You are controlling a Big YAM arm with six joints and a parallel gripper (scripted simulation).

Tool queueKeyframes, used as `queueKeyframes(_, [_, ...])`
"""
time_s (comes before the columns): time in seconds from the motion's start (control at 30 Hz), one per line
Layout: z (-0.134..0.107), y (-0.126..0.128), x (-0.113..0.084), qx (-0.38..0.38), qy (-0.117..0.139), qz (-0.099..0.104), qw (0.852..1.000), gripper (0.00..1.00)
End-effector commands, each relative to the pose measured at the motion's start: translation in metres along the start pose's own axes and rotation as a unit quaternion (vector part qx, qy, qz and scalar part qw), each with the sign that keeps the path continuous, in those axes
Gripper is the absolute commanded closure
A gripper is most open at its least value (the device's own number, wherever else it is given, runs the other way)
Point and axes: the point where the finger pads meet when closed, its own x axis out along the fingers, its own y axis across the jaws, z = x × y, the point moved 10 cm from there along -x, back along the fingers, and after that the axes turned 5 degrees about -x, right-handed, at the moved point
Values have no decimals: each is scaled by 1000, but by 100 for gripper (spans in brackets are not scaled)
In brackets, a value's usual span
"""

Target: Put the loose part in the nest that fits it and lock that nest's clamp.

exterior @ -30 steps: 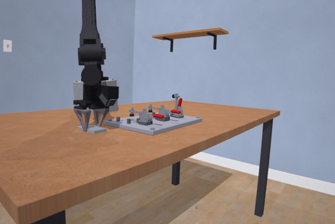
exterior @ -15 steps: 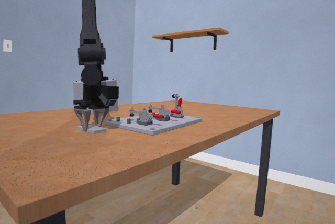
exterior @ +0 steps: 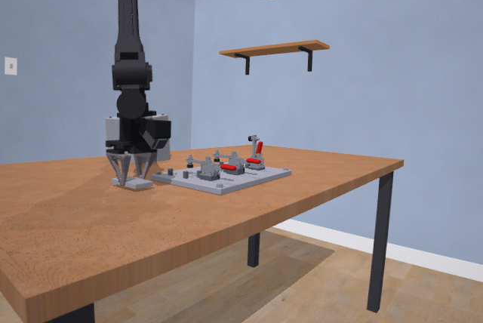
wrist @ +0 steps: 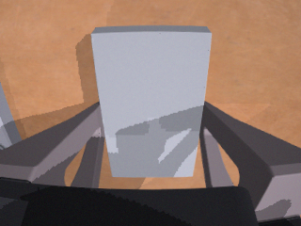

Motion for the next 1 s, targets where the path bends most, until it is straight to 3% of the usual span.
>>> queueKeyframes(0.0, [7, -7, -21, 3, -12, -10, 1000, 100])
queueKeyframes(0.27, [8, -1, -39, -2, -11, -9, 1000, 100])
queueKeyframes(0.73, [17, -10, -104, 2, -23, -20, 1000, 100])
queueKeyframes(0.83, [15, -10, -96, 1, -14, -12, 1000, 100])
queueKeyframes(0.97, [15, -9, -120, 1, -22, -19, 1000, 100])
